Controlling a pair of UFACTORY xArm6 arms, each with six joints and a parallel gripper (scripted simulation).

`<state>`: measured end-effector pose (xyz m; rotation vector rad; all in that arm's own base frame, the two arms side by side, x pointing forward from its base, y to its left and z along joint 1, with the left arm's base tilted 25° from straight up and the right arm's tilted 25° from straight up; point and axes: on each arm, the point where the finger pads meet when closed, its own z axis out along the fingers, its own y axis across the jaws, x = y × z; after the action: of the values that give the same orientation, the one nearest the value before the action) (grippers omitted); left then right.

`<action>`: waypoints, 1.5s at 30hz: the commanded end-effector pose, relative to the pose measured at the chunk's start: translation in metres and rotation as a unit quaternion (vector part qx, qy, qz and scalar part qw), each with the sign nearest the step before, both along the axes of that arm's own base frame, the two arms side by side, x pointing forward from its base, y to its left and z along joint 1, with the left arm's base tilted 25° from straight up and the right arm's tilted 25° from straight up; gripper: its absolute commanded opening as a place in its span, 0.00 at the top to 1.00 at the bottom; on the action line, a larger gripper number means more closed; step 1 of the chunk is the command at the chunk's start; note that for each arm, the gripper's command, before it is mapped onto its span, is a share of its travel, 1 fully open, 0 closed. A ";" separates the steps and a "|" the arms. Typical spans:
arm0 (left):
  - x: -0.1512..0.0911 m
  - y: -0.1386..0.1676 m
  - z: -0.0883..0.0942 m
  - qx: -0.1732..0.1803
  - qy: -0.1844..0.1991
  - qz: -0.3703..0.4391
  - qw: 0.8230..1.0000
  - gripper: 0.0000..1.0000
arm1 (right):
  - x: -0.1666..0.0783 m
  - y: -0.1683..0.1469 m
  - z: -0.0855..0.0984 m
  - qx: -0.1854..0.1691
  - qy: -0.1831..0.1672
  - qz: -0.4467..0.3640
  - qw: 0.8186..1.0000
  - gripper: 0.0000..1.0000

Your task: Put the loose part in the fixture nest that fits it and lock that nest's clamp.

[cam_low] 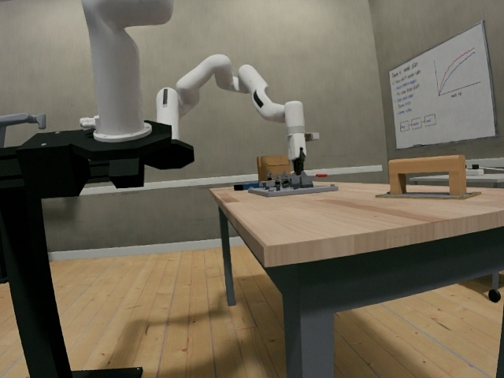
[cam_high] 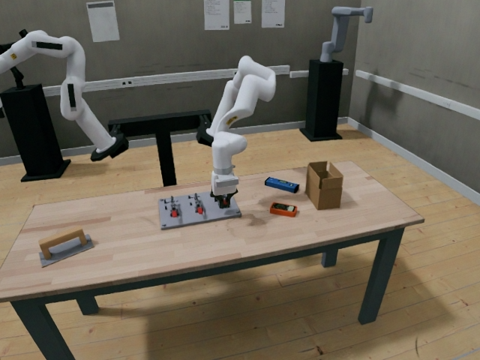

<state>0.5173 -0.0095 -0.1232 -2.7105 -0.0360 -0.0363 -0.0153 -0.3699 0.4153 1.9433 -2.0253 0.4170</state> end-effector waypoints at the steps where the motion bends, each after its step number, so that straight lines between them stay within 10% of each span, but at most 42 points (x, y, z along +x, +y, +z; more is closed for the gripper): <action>1: 0.003 -0.001 0.002 -0.001 -0.003 -0.001 1.000 0.79 | 0.000 0.000 0.003 -0.004 0.000 0.000 1.000 0.00; 37: 0.005 0.000 -0.001 -0.001 -0.003 -0.001 1.000 0.79 | 0.000 0.000 0.003 -0.004 0.000 0.000 1.000 0.00; 38: 0.005 0.000 -0.001 -0.001 -0.003 -0.001 1.000 0.52 | 0.000 0.000 0.003 -0.004 0.000 0.000 1.000 0.00; 45: 0.005 0.000 -0.001 -0.001 -0.003 -0.001 1.000 0.52 | 0.000 0.000 0.003 -0.004 0.000 0.000 1.000 0.00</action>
<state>0.5192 -0.0077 -0.1268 -2.7103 -0.0360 -0.0354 -0.0153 -0.3699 0.4153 1.9433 -2.0253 0.4170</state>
